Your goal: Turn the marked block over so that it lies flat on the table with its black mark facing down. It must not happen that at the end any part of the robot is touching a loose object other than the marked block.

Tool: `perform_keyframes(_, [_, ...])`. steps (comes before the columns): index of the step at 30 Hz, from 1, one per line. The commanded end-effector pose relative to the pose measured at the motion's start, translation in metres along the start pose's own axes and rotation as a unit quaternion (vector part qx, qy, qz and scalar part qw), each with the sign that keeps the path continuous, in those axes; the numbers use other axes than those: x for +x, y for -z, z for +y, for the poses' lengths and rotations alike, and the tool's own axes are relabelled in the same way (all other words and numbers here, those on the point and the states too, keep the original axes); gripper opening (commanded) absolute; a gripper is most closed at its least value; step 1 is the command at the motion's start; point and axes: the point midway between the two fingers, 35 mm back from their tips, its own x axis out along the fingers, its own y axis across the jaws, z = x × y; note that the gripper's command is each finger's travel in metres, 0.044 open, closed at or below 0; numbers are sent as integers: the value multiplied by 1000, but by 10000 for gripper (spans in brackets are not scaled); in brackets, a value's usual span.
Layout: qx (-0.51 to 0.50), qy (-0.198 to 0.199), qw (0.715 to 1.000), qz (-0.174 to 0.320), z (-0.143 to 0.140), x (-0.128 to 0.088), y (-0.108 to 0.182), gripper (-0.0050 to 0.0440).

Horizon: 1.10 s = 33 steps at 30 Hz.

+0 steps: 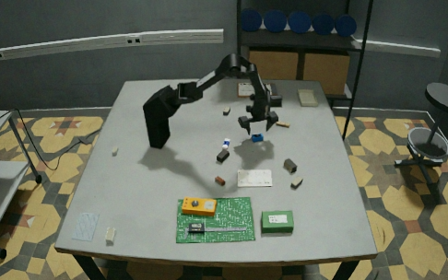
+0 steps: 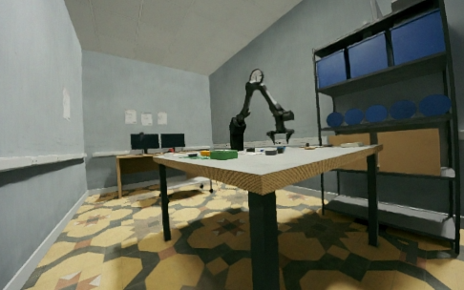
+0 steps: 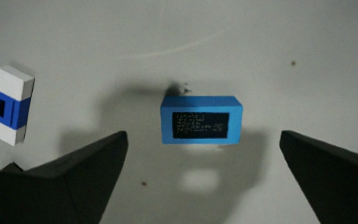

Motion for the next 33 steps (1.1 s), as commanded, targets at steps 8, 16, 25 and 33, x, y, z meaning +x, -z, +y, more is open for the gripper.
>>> perform_keyframes(8, [2,6,1000,1,-5,19,3,440])
perform_keyframes(16, [2,6,1000,1,-5,29,3,440])
perform_keyframes(25, [2,6,1000,1,-4,38,3,440])
perform_keyframes(33, [3,8,1000,2,-5,37,3,440])
